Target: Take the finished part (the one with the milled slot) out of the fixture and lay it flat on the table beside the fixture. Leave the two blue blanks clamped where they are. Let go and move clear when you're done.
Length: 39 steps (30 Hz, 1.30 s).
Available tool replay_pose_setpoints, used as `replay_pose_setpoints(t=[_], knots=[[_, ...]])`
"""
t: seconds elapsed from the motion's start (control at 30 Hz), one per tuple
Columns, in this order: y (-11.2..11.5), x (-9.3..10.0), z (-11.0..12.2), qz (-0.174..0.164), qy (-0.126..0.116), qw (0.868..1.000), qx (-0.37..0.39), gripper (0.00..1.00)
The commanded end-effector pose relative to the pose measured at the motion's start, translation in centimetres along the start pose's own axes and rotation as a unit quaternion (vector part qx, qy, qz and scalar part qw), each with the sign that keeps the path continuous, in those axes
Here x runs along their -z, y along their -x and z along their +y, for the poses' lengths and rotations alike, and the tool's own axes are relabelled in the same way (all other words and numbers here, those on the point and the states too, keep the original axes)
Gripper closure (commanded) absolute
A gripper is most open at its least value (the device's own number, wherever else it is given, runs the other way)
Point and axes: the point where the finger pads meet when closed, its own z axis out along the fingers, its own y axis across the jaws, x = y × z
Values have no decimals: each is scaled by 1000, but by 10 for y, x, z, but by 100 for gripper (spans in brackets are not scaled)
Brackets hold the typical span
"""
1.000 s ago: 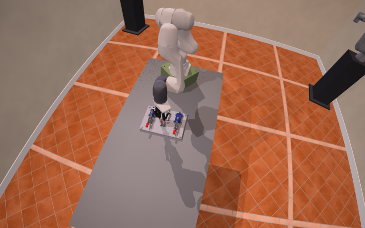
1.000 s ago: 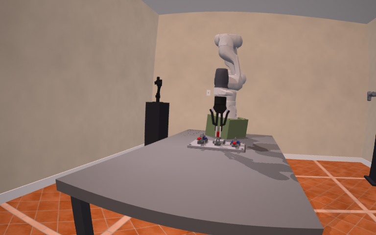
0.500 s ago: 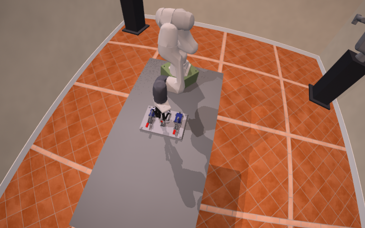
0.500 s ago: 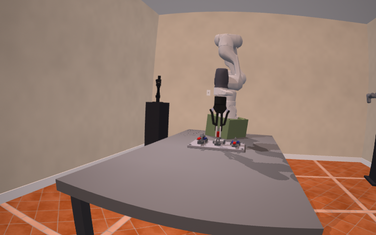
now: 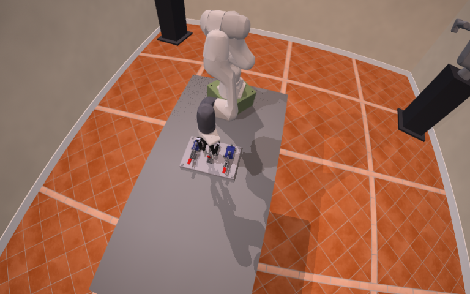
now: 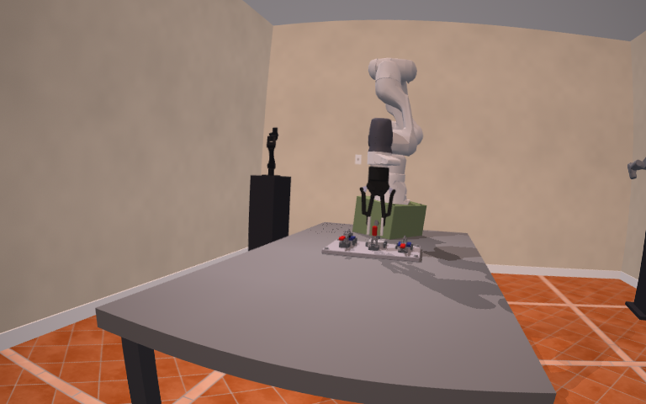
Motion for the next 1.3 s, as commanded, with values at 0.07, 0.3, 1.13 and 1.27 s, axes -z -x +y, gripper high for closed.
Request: replay_pose_setpoints(t=[0.07, 0.3, 1.13, 1.27], knots=[[3, 0, 0, -3, 0, 1000, 1, 72], [3, 0, 0, -3, 0, 1000, 1, 72], [2, 31, 0, -3, 0, 1000, 1, 72], [2, 39, 0, -3, 0, 1000, 1, 72]])
